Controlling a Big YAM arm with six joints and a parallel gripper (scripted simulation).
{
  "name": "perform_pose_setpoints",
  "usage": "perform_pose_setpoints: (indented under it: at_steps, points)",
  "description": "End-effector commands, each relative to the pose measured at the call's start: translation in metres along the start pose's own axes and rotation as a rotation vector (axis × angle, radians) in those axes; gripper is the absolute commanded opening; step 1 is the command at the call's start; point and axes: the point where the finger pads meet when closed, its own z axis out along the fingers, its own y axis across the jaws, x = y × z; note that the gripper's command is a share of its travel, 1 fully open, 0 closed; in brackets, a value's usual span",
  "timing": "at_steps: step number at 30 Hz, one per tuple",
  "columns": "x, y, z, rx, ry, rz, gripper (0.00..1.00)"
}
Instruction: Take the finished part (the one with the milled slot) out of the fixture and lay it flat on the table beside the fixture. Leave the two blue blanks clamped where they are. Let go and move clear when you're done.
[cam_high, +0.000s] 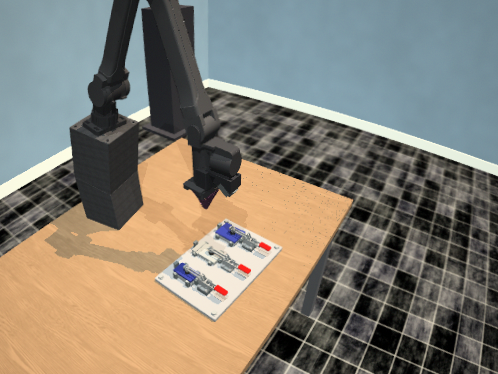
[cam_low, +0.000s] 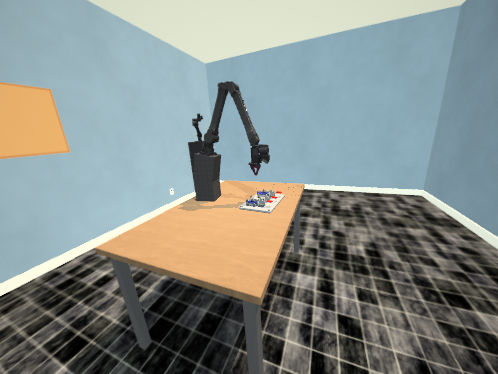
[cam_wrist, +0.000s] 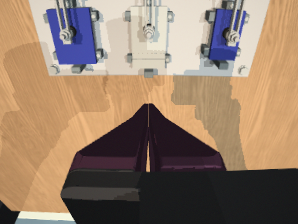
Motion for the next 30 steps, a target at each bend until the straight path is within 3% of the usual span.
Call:
perform_pose_setpoints:
  at_steps: [1, 2, 30]
  points:
    - [-0.0162, -0.0037, 0.0019, -0.002, -0.021, 0.005, 0.00]
    - [-0.0163, -0.0037, 0.0019, -0.002, -0.021, 0.005, 0.92]
    - [-0.0178, -0.0036, 0.0018, -0.002, -0.025, 0.006, 0.92]
